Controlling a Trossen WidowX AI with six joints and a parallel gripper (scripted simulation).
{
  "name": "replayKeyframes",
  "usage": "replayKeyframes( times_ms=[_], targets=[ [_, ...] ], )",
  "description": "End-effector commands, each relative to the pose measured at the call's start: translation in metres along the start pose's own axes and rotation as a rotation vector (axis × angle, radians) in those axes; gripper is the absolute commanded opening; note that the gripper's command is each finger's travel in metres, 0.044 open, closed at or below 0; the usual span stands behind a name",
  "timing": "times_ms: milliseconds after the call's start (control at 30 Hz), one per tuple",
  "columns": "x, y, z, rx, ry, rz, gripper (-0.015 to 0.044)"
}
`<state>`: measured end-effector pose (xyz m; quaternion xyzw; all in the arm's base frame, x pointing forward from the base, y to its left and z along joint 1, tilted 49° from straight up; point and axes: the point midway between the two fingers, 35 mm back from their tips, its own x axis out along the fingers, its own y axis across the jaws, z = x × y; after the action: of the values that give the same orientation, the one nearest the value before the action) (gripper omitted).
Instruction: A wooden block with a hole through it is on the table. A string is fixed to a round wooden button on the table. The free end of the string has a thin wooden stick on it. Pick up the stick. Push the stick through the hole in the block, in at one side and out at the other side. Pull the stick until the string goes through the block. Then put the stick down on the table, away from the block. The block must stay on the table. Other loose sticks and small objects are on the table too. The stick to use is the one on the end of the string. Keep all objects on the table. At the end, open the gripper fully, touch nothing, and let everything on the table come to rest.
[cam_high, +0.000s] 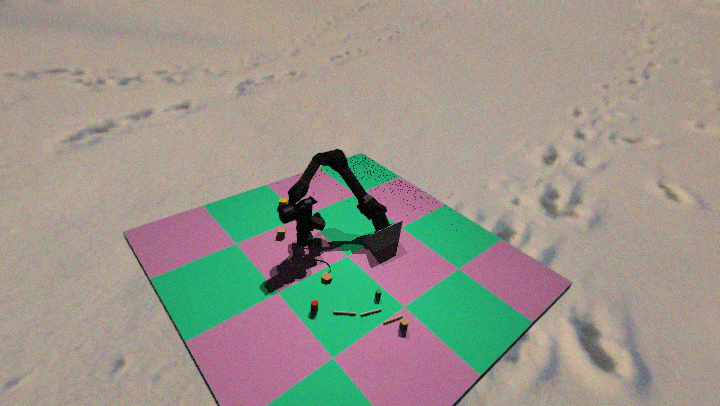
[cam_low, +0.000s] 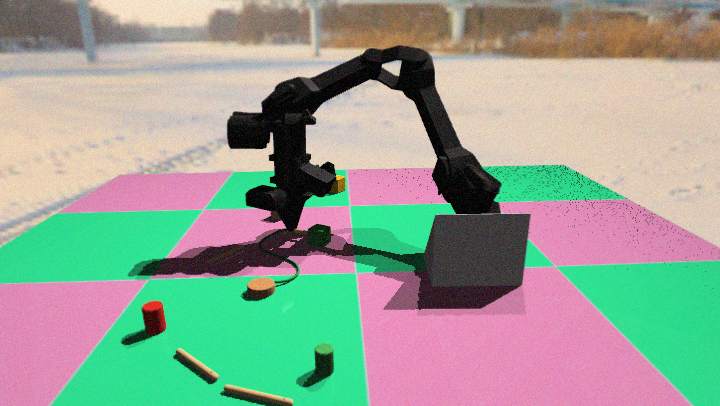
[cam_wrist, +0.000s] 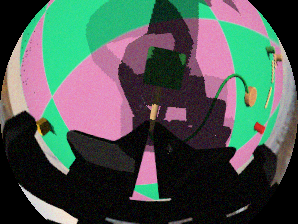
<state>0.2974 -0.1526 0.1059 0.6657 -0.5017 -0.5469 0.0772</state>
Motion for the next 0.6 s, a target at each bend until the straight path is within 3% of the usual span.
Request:
replayKeyframes(
  times_ms=[0,567],
  targets=[
    [-0.001,0.000,0.006,0.004,0.004,0.003,0.0000],
    [-0.001,0.000,0.031,0.003,0.003,0.003,0.0000]
  ],
)
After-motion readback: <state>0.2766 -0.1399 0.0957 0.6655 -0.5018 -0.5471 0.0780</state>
